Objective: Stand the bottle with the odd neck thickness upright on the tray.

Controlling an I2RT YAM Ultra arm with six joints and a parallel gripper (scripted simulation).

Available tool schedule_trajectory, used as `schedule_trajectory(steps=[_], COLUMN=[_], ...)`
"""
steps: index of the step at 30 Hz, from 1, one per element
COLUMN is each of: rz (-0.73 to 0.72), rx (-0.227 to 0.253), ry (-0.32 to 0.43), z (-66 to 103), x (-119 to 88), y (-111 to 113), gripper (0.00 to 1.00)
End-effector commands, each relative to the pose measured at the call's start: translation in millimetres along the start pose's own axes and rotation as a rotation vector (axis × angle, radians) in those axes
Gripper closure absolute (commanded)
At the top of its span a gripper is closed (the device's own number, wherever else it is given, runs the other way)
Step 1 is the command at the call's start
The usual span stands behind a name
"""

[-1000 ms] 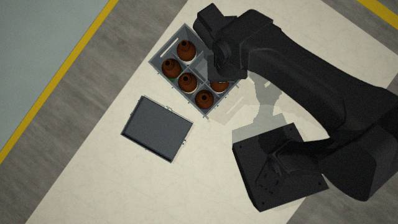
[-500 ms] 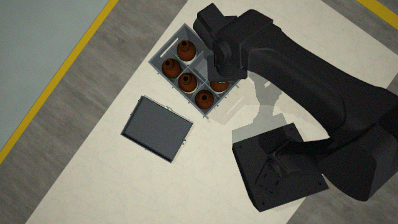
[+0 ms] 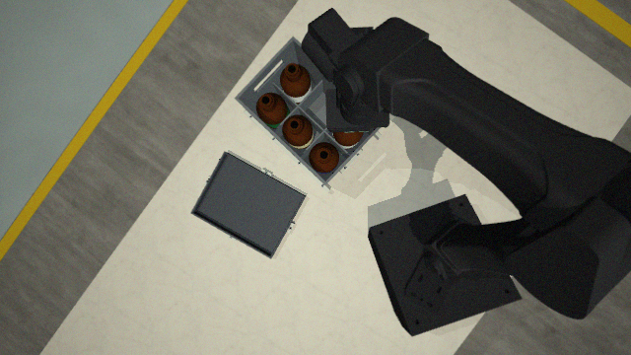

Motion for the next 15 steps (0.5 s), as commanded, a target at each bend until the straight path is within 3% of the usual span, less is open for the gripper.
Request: schedule_trajectory(steps=[1,2,4,6,8,9,10,15], rz=[-0.008,-0.004,0.0,0.003,0.003,-0.007,-0.009,-0.009], rx=[0.045,0.027,0.013,0.005,0.005,0.042,0.048,0.048], ry=[-0.064,-0.041,-0.028,-0.025,-0.025,-0.052,-0.056,-0.056], z=[16.4,8.7,8.5,6.6,6.6,16.7,16.8,16.8], x=[-12,-27,-49,-61,-61,-56,-56,-56], y=[23,30,44,53,53,61,62,62], gripper=[1.0,1.0,1.0,1.0,1.0,1.0,1.0,1.0])
Point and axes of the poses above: the point where the finger pads meet when closed, its own z axis back along the fingers, its own y axis across the jaws, x = y × z, the point moved 9 cm from there along z, back along the fingers, and after that the axes turned 2 degrees about z, right-handed, at the moved point
